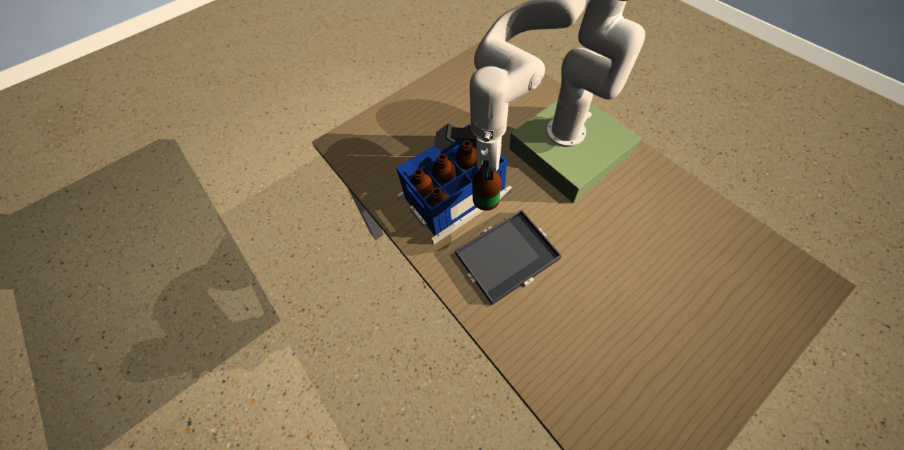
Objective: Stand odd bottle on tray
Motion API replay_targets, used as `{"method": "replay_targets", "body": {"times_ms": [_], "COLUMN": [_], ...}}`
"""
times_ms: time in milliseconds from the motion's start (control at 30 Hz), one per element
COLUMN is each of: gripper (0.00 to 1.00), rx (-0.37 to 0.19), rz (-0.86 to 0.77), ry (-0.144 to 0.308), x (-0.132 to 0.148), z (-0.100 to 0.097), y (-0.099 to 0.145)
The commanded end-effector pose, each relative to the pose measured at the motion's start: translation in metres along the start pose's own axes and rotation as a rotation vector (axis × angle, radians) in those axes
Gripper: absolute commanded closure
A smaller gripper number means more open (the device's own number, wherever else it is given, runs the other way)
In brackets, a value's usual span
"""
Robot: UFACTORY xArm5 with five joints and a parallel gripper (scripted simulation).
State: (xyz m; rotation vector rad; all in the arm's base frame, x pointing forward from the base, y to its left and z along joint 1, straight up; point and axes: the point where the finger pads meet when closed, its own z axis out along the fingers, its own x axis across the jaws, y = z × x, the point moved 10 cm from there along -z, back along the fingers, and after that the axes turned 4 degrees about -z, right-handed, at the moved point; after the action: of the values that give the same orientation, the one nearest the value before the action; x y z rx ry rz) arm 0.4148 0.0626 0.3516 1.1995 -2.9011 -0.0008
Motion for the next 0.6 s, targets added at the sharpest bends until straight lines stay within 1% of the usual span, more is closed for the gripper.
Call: {"method": "replay_targets", "body": {"times_ms": [0, 567], "gripper": [1.0, 1.0], "rx": [0.002, 0.002], "rz": [0.0, 0.0], "ry": [-0.003, -0.004], "x": [-0.008, -0.035], "z": [-0.002, -0.002], "y": [0.006, 0.029]}}
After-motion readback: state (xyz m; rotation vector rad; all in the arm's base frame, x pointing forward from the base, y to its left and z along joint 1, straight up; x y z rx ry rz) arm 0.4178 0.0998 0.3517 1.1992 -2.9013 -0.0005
